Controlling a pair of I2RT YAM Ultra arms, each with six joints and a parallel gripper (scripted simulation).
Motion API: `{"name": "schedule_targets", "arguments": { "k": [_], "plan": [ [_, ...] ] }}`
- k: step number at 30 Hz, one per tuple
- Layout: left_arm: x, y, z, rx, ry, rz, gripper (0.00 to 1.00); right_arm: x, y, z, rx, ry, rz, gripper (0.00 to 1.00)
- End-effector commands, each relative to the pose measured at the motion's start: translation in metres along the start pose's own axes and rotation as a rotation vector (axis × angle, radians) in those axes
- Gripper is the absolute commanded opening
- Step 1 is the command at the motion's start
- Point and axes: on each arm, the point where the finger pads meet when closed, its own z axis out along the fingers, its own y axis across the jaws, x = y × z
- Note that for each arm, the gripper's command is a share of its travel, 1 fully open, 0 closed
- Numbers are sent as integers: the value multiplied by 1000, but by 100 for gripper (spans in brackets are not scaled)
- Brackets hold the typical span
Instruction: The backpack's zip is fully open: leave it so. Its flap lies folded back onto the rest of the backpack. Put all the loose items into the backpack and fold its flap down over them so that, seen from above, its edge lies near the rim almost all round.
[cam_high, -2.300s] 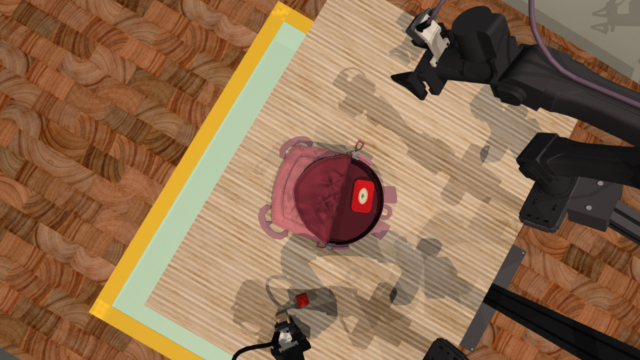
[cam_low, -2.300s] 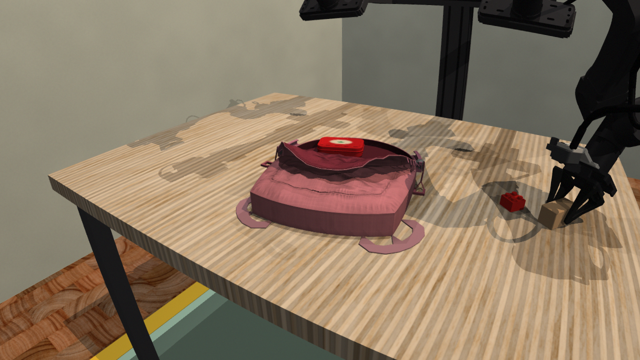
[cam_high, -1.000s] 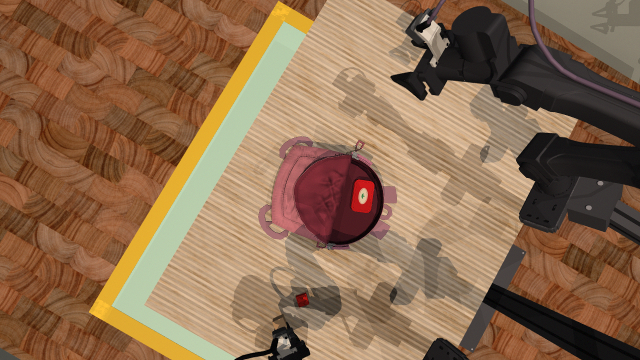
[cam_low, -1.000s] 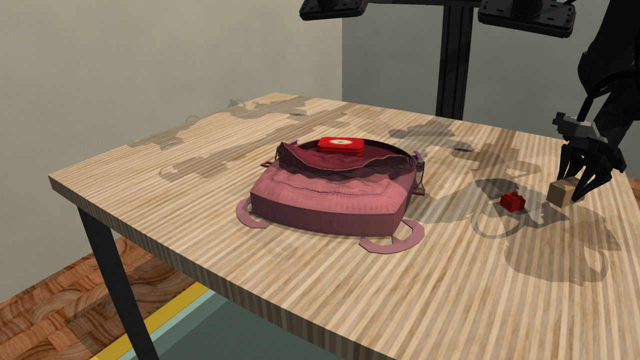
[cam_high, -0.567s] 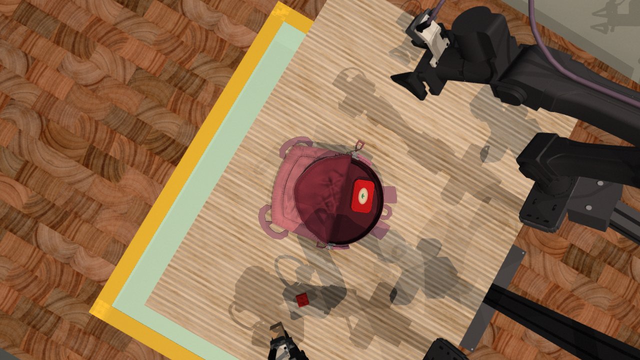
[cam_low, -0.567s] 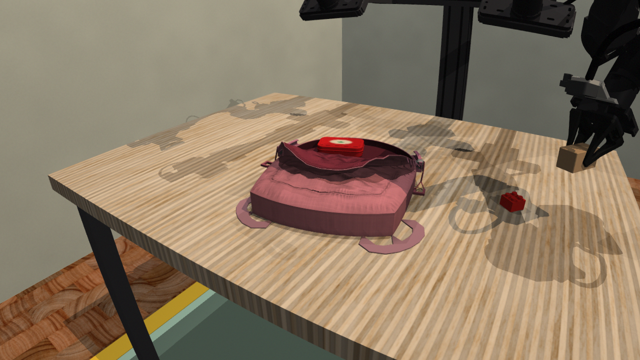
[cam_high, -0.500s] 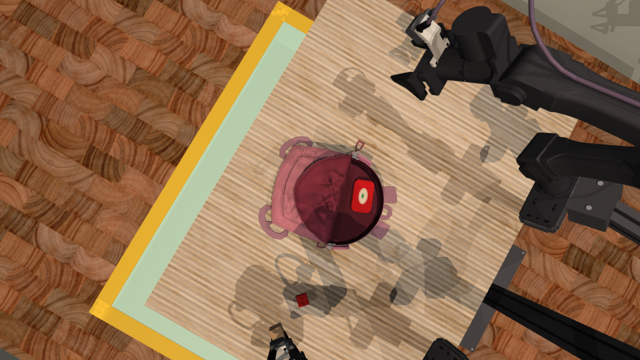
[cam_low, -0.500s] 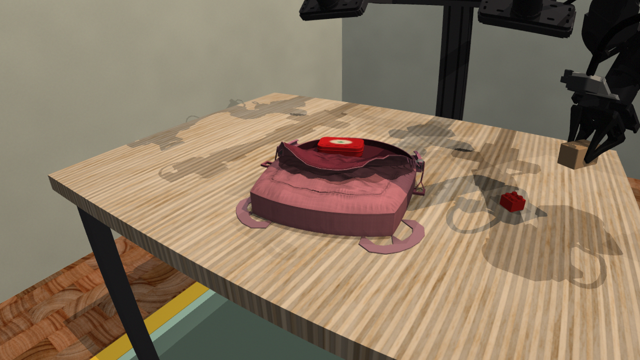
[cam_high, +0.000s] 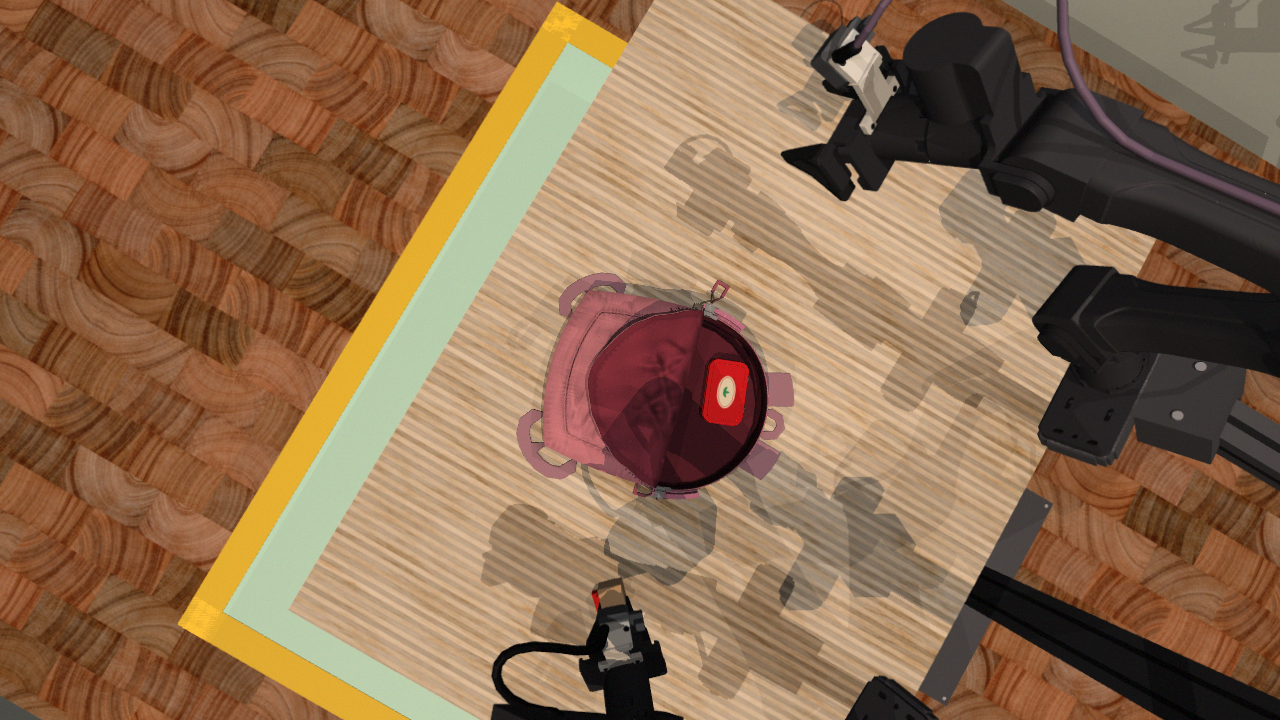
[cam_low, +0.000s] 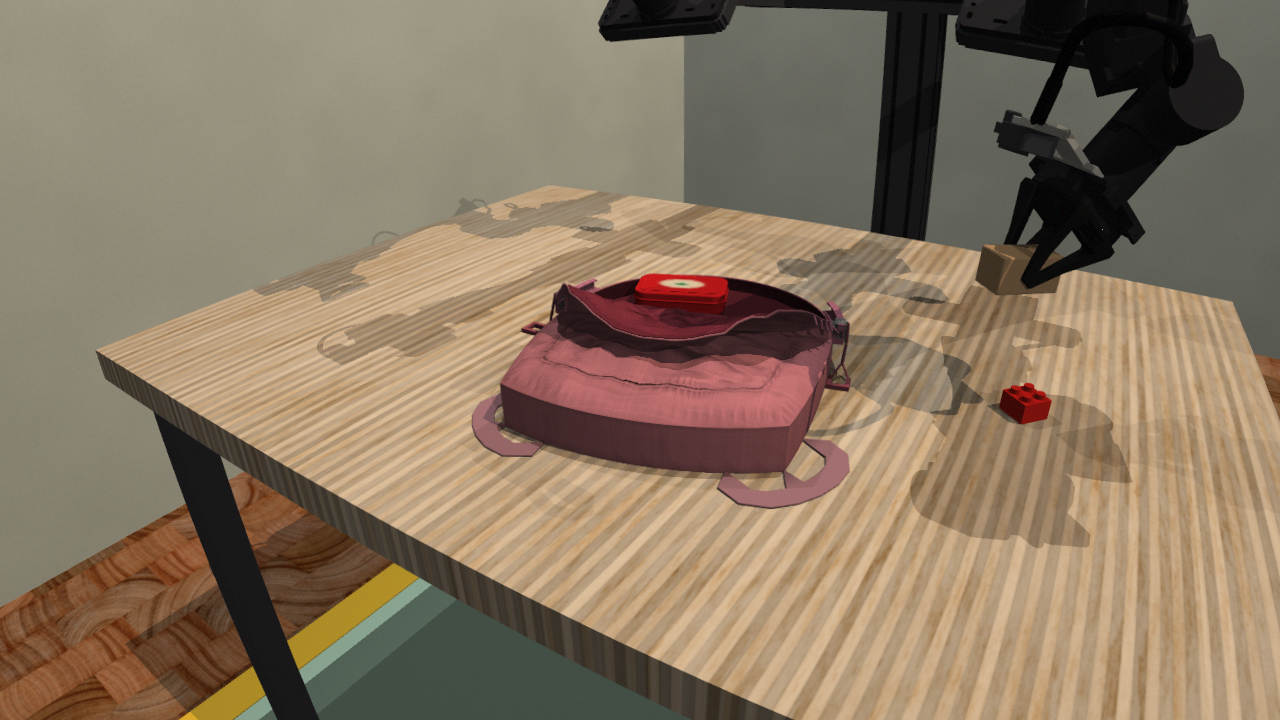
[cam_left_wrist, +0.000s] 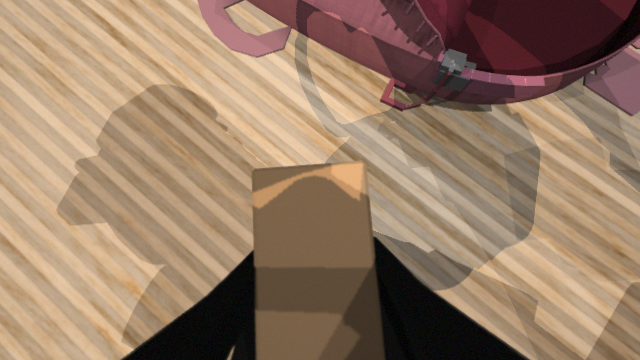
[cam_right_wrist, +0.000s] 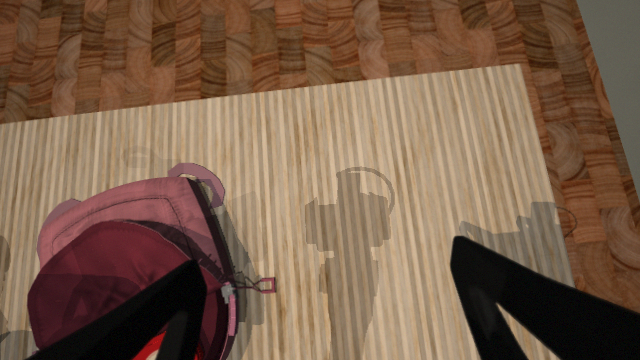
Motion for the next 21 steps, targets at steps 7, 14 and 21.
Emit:
{"name": "schedule_targets", "arguments": {
  "k": [7, 14, 21],
  "plan": [
    [-33, -45, 30, 24, 28, 112, 27, -25, 0, -5, -2, -52, -10, 90],
    [-74, -84, 73, 76, 6, 210, 27, -25, 0, -5, -2, -52, -10, 90],
    [-89, -130, 97, 161, 39, 250, 27, -25, 0, -5, -2, -52, -10, 90]
  ]
}}
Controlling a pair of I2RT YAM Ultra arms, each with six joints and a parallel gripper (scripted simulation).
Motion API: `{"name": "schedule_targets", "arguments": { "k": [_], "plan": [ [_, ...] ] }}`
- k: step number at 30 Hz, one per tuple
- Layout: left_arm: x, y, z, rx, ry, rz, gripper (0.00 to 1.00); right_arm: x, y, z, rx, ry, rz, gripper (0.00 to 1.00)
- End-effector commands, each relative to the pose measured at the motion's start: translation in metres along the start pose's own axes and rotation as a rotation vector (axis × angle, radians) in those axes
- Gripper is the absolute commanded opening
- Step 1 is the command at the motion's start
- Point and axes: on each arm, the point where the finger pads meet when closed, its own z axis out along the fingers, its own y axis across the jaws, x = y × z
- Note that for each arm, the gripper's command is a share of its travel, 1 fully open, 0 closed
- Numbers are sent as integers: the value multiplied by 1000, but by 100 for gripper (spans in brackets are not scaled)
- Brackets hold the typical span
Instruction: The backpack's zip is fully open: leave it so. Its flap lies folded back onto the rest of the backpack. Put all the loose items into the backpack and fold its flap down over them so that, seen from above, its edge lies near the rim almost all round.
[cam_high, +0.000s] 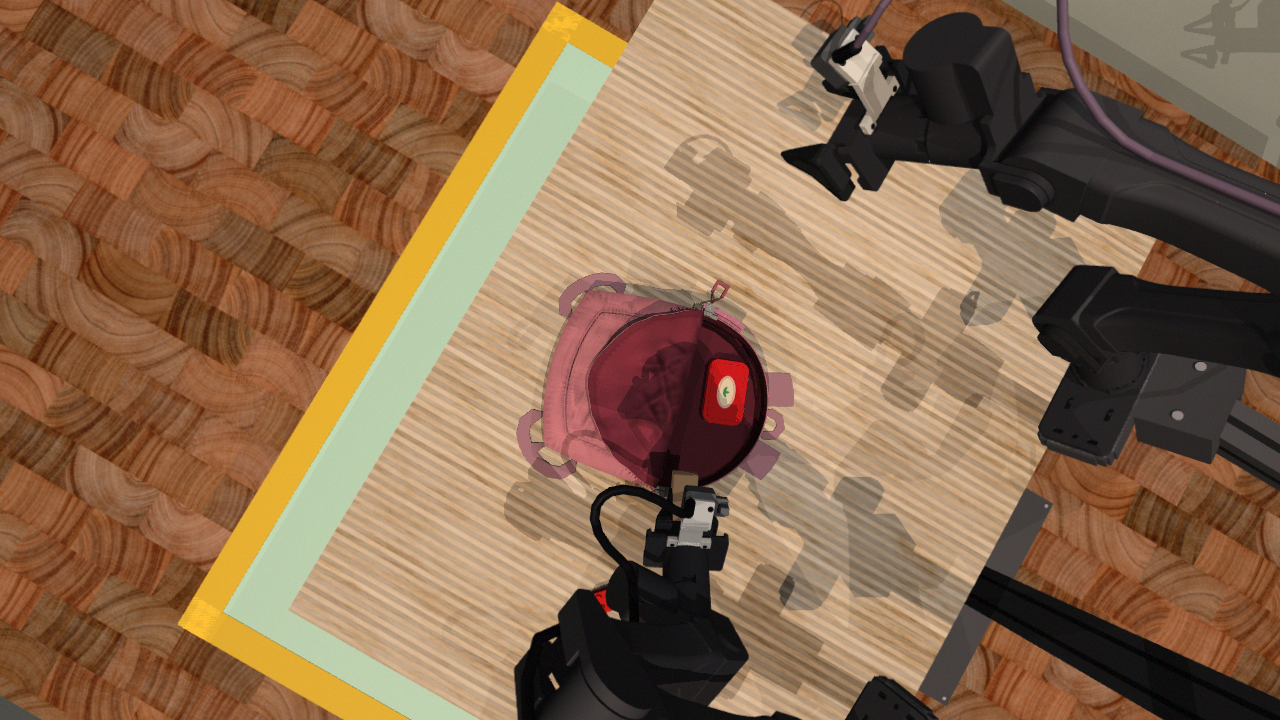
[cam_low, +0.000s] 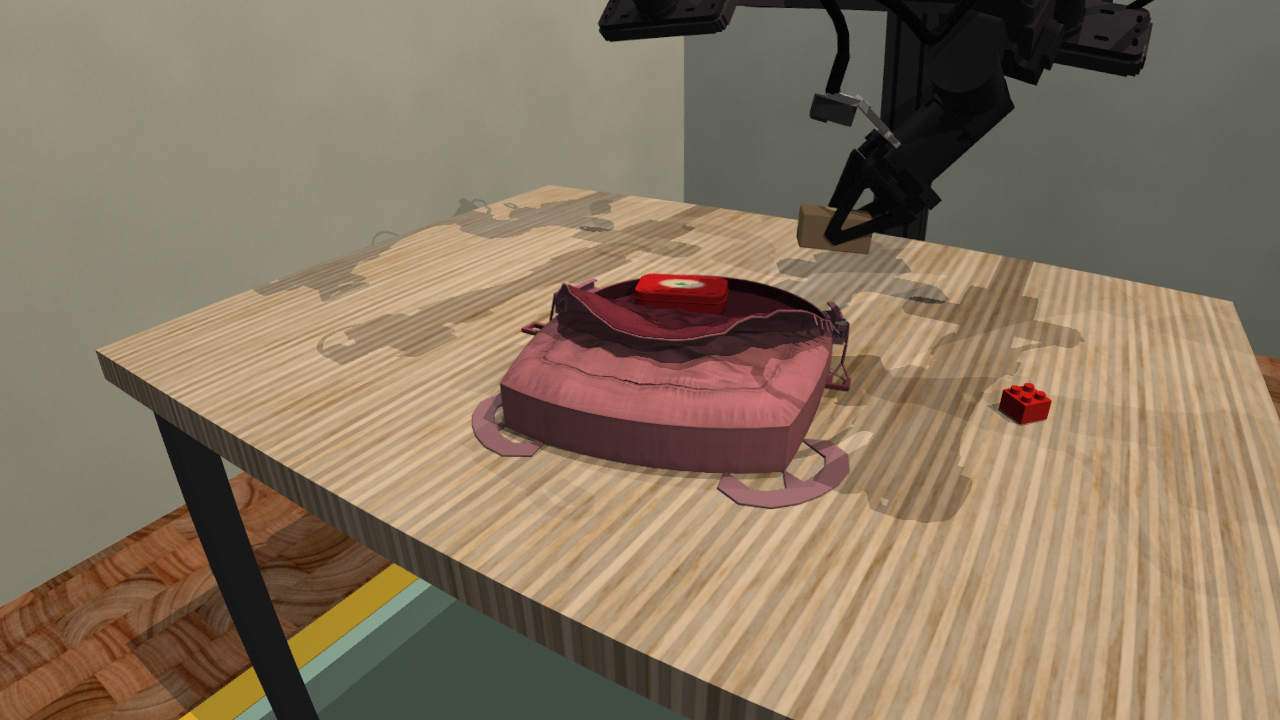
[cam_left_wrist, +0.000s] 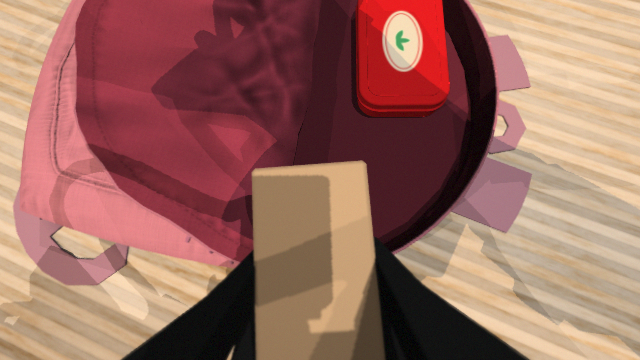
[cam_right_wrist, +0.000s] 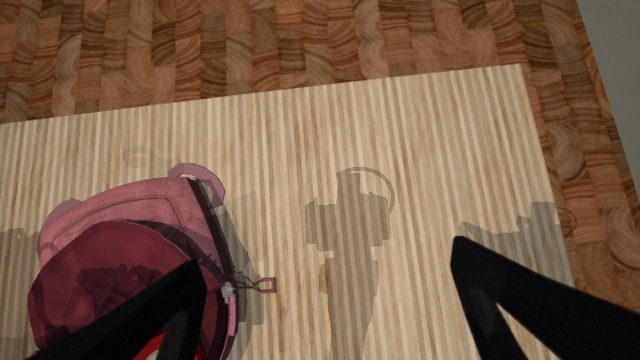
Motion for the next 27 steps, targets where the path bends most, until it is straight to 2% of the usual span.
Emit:
{"name": "schedule_targets", "arguments": {
  "k": [1, 4, 10, 17, 27],
  "plan": [
    [-7, -9, 21, 1, 64, 12, 27, -25, 0, -5, -2, -52, -10, 90],
    [-26, -24, 40, 33, 64, 49, 27, -25, 0, -5, -2, -52, -10, 90],
    [-13, -21, 52, 26, 77, 51, 27, -25, 0, -5, -2, -52, -10, 90],
    [-17, -24, 65, 30, 39, 77, 27, -25, 0, -5, -2, -52, -10, 90],
    [-9, -25, 80, 34, 41, 83, 27, -24, 0, -5, -2, -52, -10, 90]
  ]
}}
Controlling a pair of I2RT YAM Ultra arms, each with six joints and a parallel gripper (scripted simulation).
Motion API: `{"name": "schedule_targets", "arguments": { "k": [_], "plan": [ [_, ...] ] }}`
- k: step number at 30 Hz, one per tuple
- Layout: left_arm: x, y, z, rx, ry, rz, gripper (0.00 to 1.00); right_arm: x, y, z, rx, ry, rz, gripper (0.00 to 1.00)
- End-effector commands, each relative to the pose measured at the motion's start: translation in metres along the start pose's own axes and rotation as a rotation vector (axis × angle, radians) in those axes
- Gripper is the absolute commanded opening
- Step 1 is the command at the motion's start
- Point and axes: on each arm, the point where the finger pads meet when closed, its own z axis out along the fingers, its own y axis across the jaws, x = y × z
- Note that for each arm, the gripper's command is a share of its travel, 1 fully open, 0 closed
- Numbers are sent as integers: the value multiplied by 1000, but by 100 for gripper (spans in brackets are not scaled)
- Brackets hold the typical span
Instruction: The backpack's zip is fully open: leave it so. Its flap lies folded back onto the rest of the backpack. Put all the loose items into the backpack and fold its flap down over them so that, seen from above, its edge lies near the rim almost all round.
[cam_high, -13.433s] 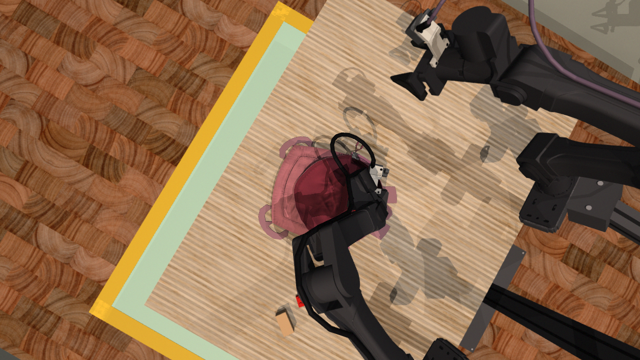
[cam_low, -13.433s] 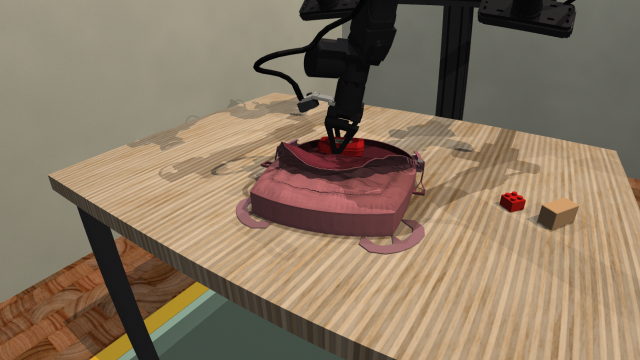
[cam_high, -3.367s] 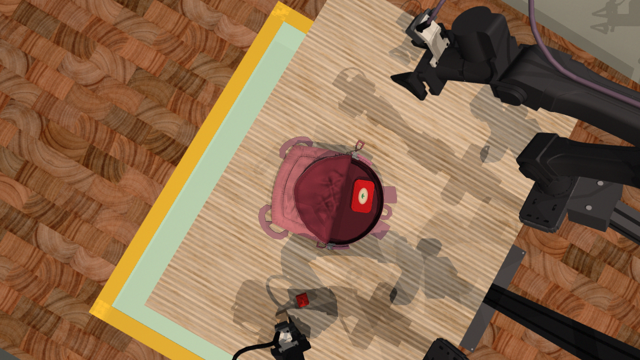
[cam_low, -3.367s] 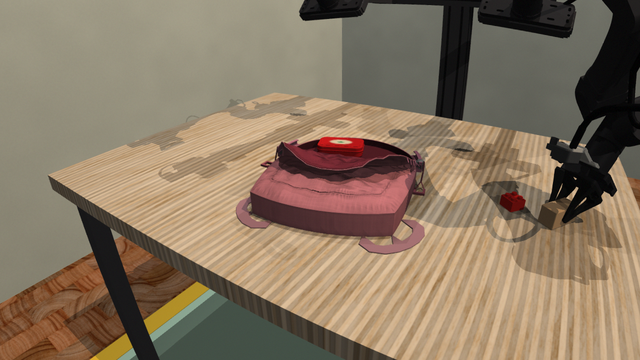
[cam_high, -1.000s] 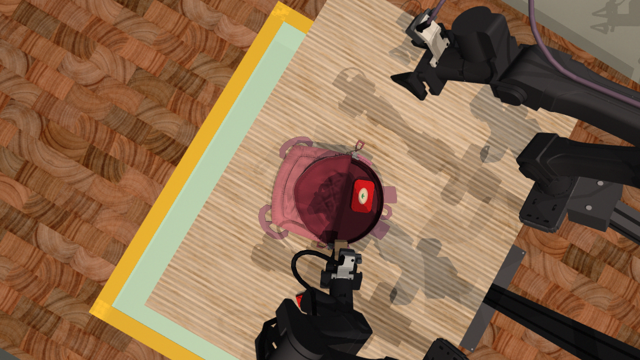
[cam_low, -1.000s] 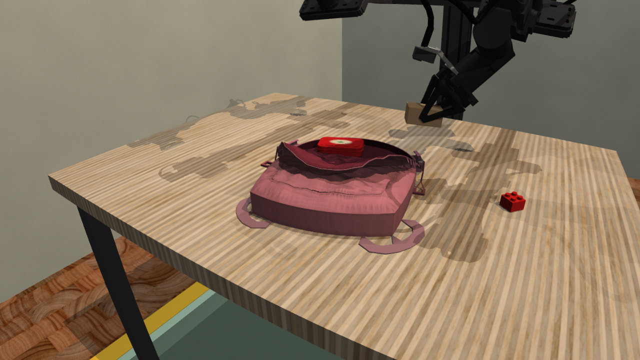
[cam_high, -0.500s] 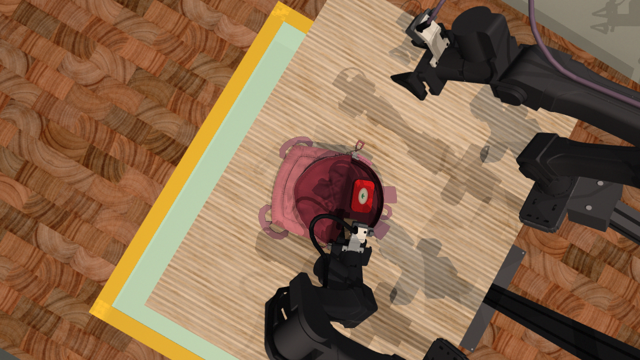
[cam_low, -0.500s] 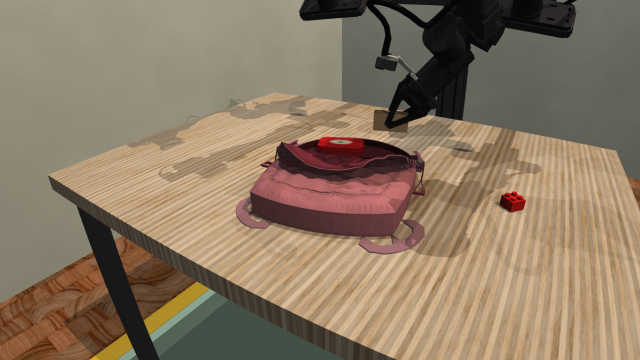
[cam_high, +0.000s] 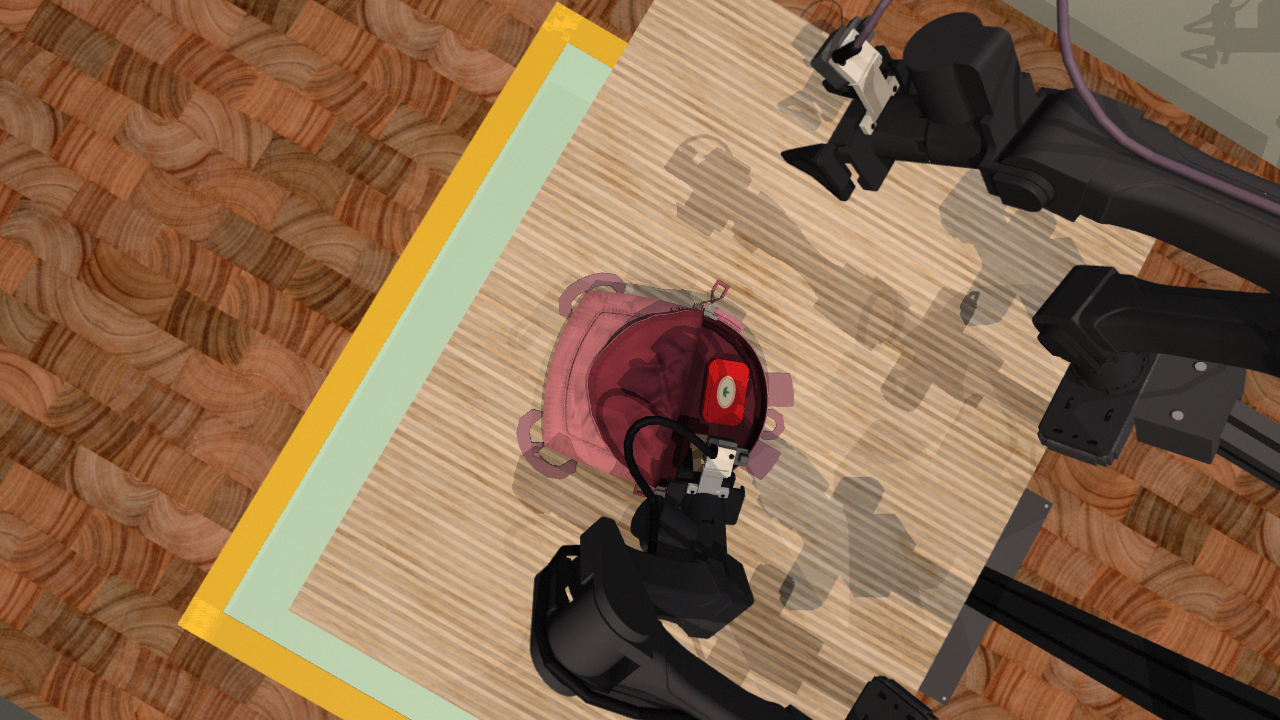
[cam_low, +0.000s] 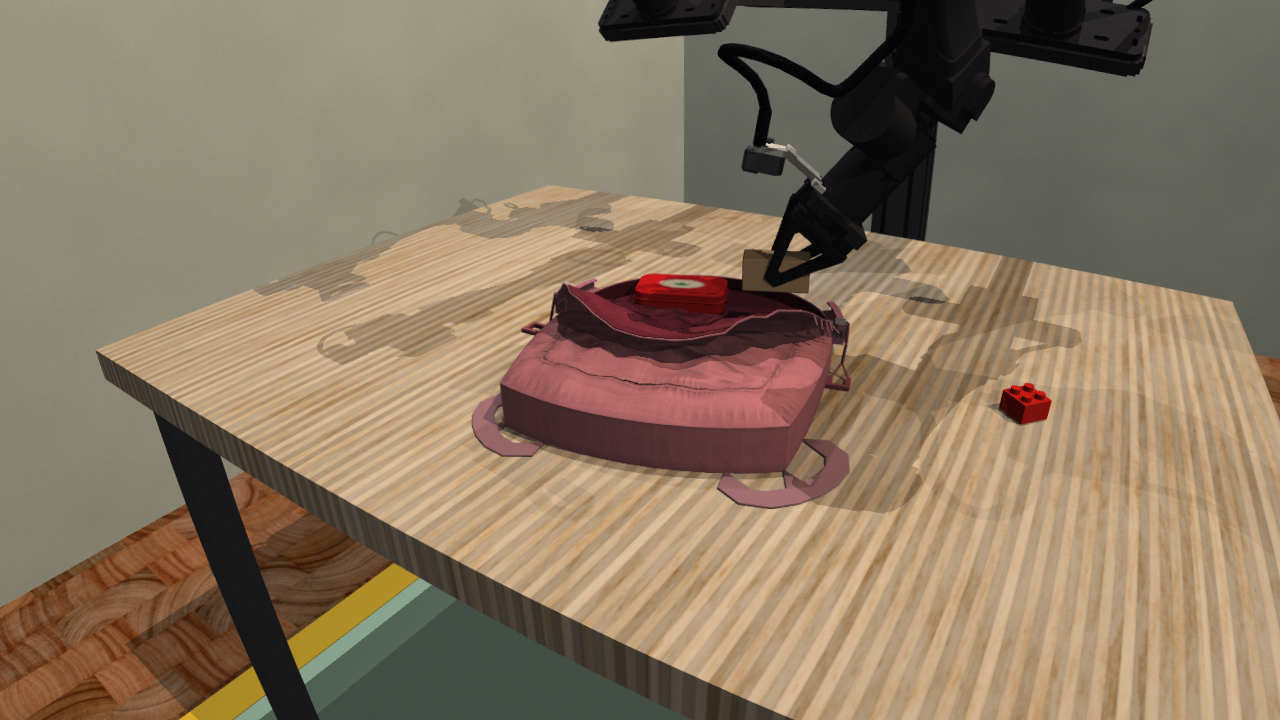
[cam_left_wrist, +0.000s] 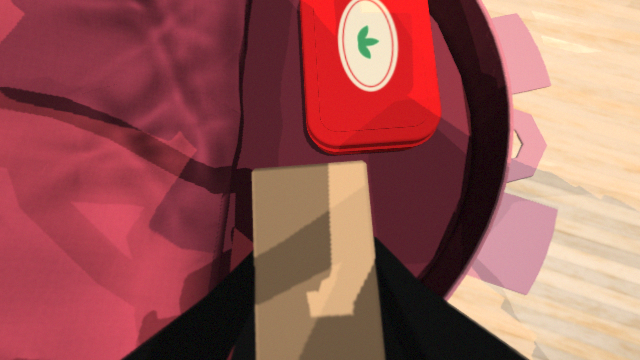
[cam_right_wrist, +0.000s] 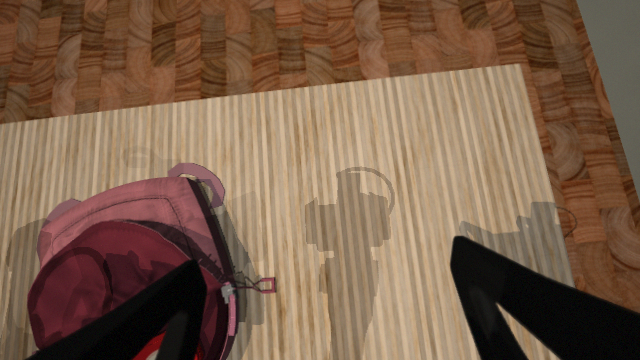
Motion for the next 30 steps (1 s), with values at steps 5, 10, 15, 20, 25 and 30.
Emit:
{"name": "schedule_targets", "arguments": {
  "k": [5, 10, 15, 20, 25, 30],
  "plan": [
    [-10, 5, 2, -5, -35, 21, 27, -24, 0, -5, -2, -52, -10, 90],
    [-20, 13, 2, -13, -48, 26, 27, -24, 0, -5, -2, -52, -10, 90],
    [-5, -8, 0, 35, -12, 12, 27, -24, 0, -5, -2, -52, -10, 90],
    [-4, 6, 6, 2, -22, 15, 27, -24, 0, -5, -2, -52, -10, 90],
    [0, 9, 14, -13, -32, 19, 27, -24, 0, -5, -2, -52, -10, 90],
    [-6, 3, 17, -1, -46, 27, 27, -24, 0, -5, -2, -52, -10, 90]
  ]
}}
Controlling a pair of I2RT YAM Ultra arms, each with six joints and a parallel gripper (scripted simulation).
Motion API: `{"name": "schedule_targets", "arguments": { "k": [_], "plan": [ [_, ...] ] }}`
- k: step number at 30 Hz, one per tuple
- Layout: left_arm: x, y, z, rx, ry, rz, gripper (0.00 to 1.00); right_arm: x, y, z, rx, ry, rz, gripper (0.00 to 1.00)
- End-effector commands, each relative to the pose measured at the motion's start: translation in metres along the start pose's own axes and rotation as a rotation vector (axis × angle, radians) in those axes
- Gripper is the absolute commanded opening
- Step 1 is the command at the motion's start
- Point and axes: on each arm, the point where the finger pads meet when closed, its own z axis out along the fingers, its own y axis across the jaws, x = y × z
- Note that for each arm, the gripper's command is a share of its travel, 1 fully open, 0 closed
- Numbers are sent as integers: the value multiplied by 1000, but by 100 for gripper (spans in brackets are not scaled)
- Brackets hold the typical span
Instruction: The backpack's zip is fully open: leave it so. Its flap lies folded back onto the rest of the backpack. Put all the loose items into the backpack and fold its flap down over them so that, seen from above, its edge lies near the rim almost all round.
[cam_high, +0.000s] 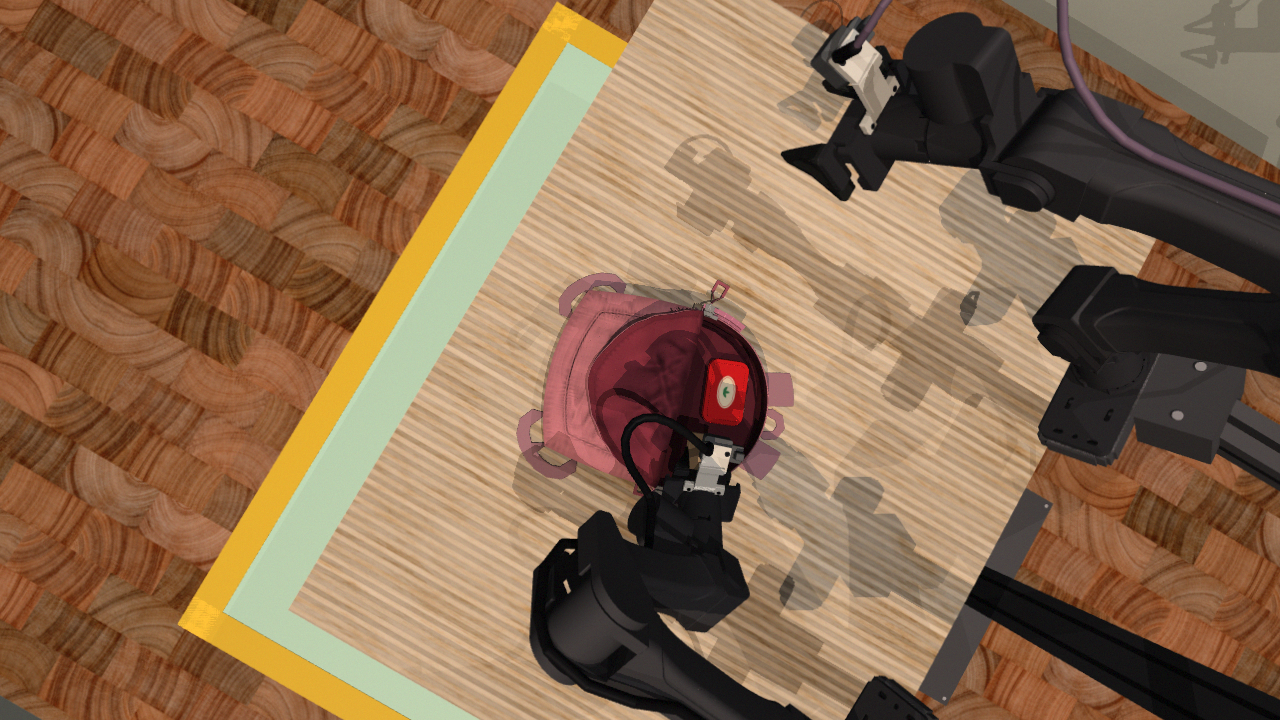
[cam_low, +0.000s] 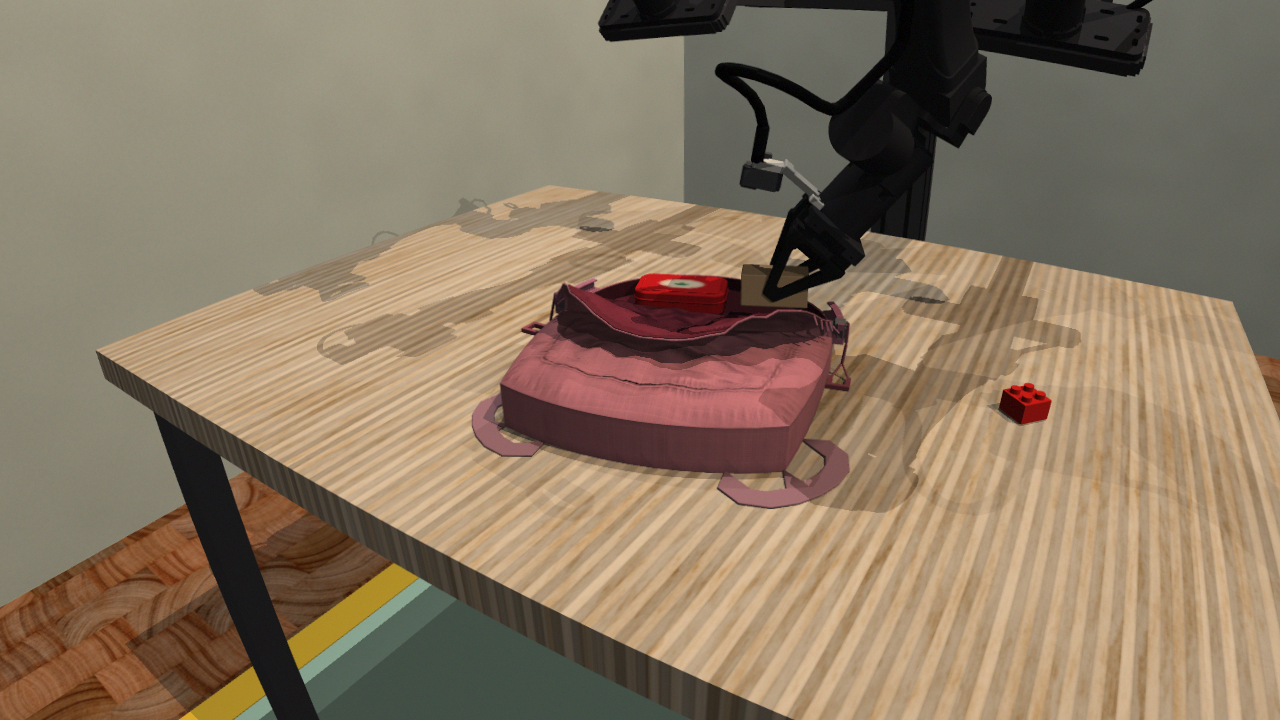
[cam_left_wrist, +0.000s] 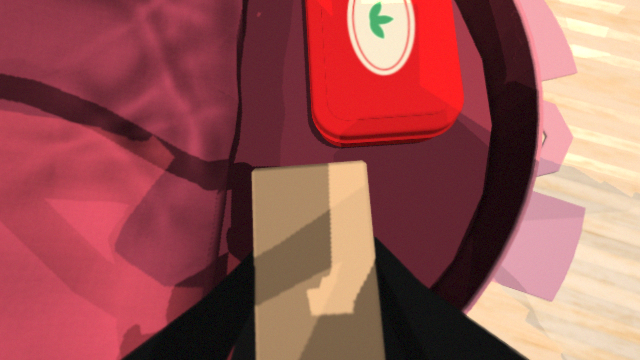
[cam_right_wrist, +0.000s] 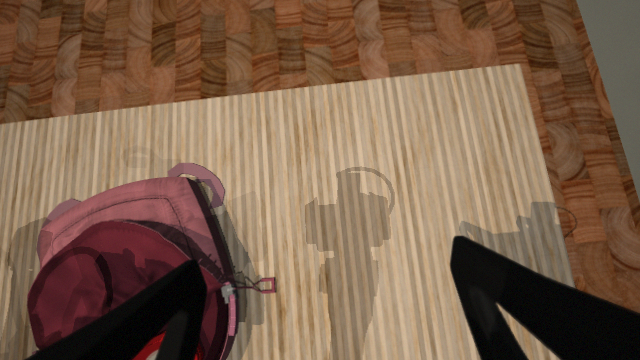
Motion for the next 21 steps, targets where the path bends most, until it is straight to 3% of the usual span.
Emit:
{"name": "schedule_targets", "arguments": {
  "k": [1, 9, 10, 21],
  "plan": [
    [-11, 2, 7, -4, -47, 24, 27, -24, 0, -5, -2, -52, -10, 90],
    [0, 4, 15, -8, -41, 22, 27, -24, 0, -5, -2, -52, -10, 90],
    [-1, -9, 12, 22, -38, 22, 27, -24, 0, -5, -2, -52, -10, 90],
    [6, 0, 19, 3, -33, 18, 27, -24, 0, -5, -2, -52, -10, 90]
  ]
}}
